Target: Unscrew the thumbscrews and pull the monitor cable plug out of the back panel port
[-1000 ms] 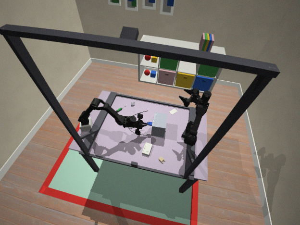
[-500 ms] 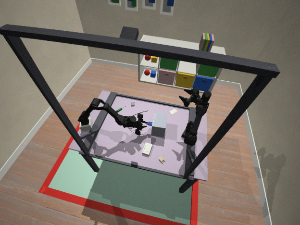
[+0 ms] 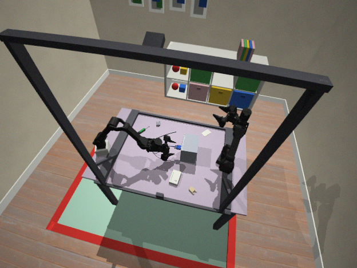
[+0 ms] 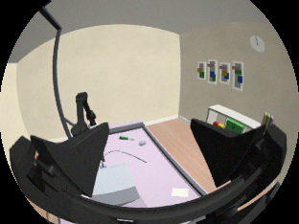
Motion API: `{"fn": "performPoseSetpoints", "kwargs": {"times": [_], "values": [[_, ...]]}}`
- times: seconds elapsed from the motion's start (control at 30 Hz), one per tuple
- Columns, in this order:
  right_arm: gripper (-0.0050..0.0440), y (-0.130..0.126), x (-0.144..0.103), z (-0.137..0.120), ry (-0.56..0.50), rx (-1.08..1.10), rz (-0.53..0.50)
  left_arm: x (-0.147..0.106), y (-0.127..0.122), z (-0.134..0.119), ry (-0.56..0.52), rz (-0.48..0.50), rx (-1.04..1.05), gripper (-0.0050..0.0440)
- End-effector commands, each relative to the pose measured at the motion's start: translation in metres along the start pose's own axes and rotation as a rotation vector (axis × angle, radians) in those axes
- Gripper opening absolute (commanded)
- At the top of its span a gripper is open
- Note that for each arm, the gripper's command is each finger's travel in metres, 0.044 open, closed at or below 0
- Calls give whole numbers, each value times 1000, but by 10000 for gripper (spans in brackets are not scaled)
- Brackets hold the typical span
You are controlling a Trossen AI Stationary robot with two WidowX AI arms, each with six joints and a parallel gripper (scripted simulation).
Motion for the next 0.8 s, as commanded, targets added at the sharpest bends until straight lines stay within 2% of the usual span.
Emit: {"fn": "performPoseSetpoints", "kwargs": {"times": [0.0, 0.17, 0.33, 0.47, 0.63, 0.77], "values": [[440, 0, 0, 3, -2, -6, 1, -3, 6, 9, -21, 13, -15, 440], [440, 0, 0, 3, -2, -6, 1, -3, 5, 9, -23, 16, -10, 440], [440, 0, 0, 3, -2, -6, 1, 0, -1, 7, -50, 63, 69, 440], [440, 0, 0, 3, -2, -6, 1, 6, -19, -3, -83, 189, 283, 440], [440, 0, 0, 3, -2, -6, 1, 6, -30, -10, -105, 310, 422, 440], [440, 0, 0, 3, -2, -6, 1, 5, -34, -13, -103, 346, 468, 440]]}}
Point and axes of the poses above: on each arm, the point midway between the two fingers, 35 mm back from their tips, its own x axis out along the fingers, its own y axis across the jaws, z = x × y, the point moved 10 cm from there along -x, back along the fingers, and after that the axes turned 15 degrees about -x, right-handed, at the moved point
